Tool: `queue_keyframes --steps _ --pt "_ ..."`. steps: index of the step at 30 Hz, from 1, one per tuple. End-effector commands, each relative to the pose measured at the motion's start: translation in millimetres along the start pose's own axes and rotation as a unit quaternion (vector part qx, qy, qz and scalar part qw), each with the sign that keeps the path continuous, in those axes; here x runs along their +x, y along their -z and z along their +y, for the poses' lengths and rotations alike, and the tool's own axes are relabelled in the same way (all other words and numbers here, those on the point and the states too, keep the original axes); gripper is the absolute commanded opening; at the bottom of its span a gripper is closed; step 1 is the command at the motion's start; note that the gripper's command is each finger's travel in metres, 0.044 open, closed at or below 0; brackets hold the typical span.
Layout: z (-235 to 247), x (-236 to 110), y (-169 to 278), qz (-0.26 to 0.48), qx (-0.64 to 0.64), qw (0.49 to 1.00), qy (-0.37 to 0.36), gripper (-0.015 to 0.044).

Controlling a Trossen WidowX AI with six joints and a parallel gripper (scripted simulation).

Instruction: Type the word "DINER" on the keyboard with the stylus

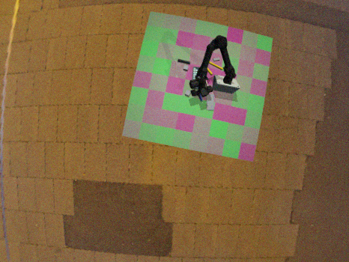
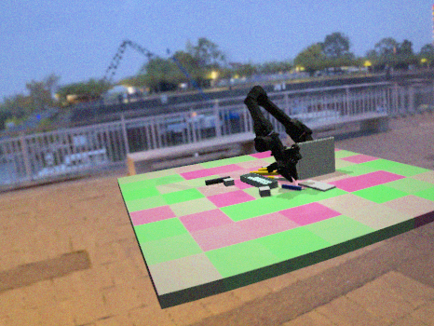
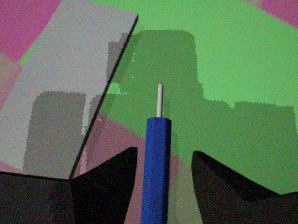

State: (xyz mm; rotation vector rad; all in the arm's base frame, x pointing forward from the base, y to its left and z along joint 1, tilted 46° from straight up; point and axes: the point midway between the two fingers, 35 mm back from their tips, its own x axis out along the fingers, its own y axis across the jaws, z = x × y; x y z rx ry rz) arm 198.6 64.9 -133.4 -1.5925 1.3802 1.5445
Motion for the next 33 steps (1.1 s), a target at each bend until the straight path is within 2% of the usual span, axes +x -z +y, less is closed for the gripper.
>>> queue_keyframes --steps 1,33 --pt "3 4 2 0.003 -0.003 1.0 -0.005 0.015" --pt "3 20 11 0.003 -0.002 1.0 -0.005 0.015"
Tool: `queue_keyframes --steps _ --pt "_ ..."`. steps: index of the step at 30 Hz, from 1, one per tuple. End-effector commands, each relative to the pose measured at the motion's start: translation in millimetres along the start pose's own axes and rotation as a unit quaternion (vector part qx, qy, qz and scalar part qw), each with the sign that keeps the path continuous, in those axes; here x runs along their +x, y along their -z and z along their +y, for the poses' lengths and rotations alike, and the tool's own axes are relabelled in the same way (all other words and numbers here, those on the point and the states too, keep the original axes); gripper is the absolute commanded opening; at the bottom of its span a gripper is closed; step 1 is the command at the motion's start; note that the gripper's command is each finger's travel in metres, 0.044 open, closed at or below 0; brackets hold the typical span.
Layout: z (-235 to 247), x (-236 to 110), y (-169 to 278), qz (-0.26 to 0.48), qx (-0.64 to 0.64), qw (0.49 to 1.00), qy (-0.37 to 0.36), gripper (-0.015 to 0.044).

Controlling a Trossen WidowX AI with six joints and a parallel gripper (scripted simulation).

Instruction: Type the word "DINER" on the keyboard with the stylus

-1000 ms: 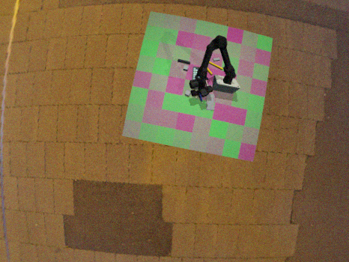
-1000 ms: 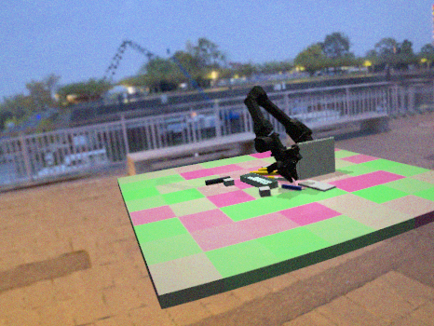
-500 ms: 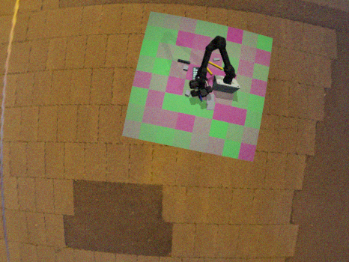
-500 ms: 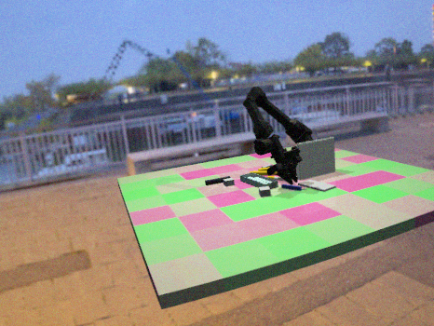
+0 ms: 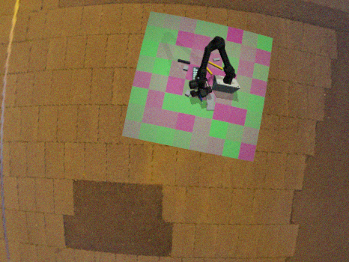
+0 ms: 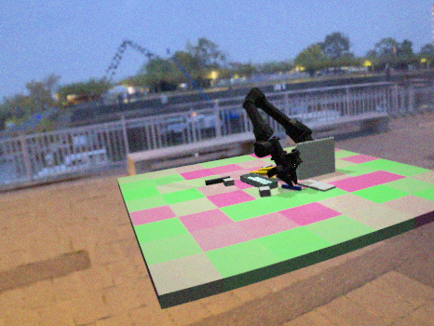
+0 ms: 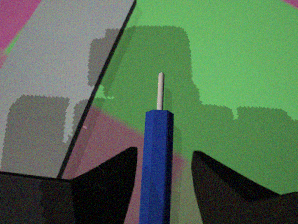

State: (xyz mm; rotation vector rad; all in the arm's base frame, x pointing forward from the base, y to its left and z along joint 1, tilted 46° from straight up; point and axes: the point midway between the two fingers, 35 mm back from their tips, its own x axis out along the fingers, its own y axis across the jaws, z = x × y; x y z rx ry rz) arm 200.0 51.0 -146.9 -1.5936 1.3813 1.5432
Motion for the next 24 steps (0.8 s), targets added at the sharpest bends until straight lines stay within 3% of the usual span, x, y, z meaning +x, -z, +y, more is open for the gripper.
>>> queue_keyframes --steps 1,24 --pt "3.2 4.4 1.7 0.003 -0.003 1.0 -0.005 0.015" --pt "3.4 11.9 6.2 0.003 -0.003 1.0 -0.005 0.015"
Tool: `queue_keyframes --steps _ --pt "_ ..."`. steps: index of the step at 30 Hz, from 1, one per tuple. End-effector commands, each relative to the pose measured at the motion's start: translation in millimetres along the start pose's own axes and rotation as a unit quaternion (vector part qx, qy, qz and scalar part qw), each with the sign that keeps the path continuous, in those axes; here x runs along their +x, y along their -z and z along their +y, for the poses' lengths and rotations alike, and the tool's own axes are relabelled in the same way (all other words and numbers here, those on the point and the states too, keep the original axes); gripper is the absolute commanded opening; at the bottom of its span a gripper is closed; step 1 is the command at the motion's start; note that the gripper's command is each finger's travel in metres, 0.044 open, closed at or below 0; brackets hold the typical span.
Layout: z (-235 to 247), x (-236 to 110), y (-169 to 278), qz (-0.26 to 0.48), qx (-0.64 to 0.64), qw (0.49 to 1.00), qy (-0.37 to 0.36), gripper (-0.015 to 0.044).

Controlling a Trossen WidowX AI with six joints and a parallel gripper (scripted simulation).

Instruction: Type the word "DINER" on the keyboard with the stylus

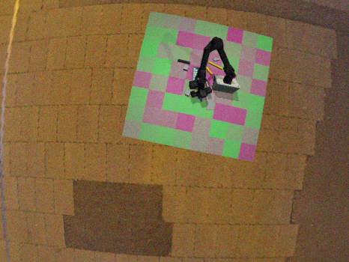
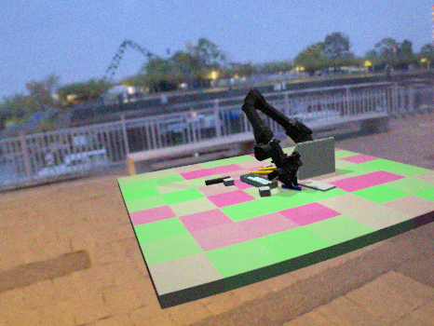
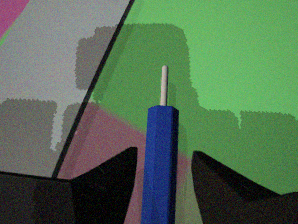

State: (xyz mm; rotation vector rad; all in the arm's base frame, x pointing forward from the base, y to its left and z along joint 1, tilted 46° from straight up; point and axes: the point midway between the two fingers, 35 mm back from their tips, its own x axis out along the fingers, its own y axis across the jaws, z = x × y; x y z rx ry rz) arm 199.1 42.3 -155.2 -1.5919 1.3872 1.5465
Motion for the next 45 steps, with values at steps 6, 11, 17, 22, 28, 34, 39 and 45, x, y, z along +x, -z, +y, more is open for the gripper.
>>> queue_keyframes --steps 6,11,17,22,28,34,39,45 --pt "0 0 0 0.0 0.0 1.0 -0.001 0.0124" --pt "0 0 0 0.0 0.0 1.0 -0.001 0.0032" --pt "0 0 0 0.0 0.0 1.0 -0.001 0.0" --pt "0 -4 -3 0.0 0.0 1.0 -0.001 0.0" --pt "-1 -30 -18 -0.002 -0.001 1.0 -0.001 0.0" --pt "0 -43 -26 -0.002 -0.001 1.0 -0.001 0.0" --pt "0 -43 -26 -0.002 -0.001 1.0 -0.001 0.0" --pt "0 -45 -22 -0.005 0.049 0.999 -0.011 0.0"
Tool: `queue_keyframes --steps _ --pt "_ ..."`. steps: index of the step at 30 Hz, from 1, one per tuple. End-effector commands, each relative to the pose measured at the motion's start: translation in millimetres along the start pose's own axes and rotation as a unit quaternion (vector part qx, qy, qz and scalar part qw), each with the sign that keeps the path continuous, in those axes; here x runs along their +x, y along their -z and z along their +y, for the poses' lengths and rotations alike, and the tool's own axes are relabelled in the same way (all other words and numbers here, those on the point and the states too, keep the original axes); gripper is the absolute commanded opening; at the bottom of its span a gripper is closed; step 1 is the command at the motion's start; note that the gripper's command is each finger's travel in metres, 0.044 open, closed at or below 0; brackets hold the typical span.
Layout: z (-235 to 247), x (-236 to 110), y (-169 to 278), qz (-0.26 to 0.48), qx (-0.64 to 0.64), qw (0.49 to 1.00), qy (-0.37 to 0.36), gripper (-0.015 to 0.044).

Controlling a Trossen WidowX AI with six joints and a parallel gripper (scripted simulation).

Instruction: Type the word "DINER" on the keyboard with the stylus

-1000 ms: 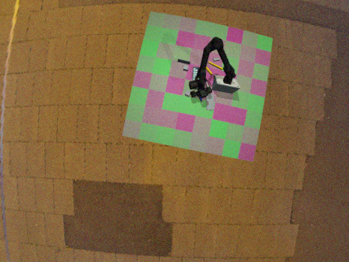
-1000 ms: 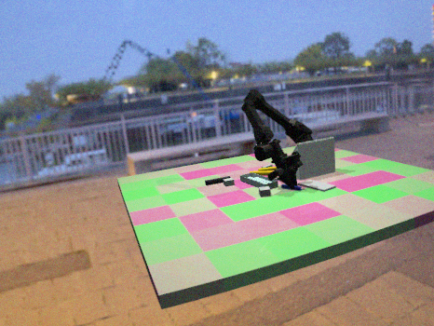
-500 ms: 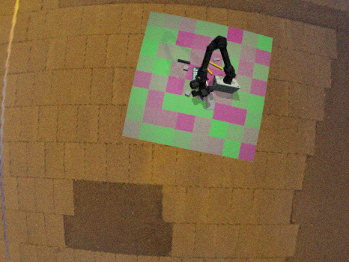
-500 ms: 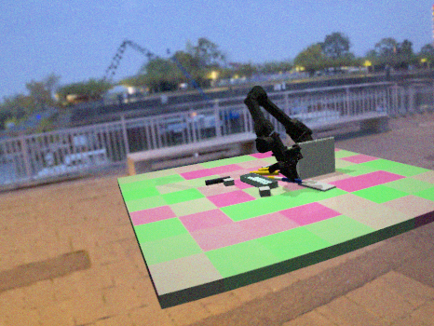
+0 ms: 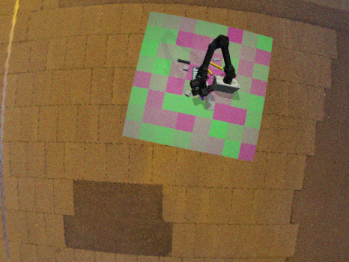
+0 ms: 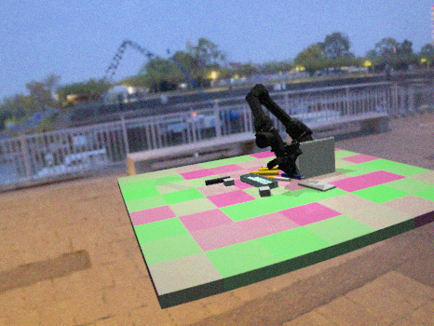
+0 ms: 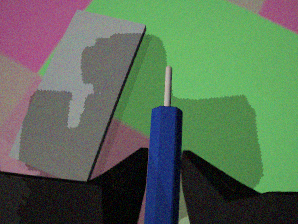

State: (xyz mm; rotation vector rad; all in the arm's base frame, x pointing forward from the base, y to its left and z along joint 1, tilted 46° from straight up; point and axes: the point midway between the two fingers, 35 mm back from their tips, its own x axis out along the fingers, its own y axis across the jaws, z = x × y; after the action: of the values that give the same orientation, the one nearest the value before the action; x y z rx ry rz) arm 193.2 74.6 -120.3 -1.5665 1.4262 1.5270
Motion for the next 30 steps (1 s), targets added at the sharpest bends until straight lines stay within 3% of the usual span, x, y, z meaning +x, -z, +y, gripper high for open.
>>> queue_keyframes --steps 1,15,30 --pt "-4 -5 3 -0.009 0.054 0.998 -0.004 0.0" --pt "-13 -29 26 -0.036 0.342 0.938 -0.05 0.0" --pt "-16 -59 55 -0.041 0.614 0.781 -0.109 0.0"
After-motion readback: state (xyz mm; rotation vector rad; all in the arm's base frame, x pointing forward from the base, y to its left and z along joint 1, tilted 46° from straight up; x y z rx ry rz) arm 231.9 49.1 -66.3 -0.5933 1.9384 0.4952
